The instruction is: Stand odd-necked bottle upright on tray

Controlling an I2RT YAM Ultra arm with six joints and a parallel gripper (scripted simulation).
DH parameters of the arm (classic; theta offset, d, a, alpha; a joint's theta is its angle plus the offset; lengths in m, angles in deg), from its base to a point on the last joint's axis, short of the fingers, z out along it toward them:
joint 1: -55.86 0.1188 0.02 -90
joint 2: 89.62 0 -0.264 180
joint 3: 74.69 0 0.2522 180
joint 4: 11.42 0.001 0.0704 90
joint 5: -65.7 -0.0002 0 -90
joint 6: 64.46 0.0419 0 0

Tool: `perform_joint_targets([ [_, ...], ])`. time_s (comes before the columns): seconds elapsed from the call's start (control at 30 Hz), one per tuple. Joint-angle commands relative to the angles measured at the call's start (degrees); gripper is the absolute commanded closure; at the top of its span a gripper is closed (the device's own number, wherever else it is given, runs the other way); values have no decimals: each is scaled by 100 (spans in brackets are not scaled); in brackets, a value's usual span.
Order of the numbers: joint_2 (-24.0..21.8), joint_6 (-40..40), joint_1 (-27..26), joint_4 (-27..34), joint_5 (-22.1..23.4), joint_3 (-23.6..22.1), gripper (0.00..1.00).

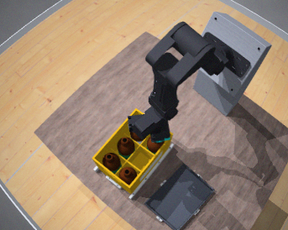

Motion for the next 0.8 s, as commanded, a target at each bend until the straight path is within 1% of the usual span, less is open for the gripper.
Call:
perform_joint_targets([
  [0.0,-49,41,26,-102,-40,147,39],
  [0.33,-22,41,25,-82,-40,166,39],
  [0.6,80,39,25,99,-41,232,39],
  [0.77,-4,39,24,110,-41,204,39],
])
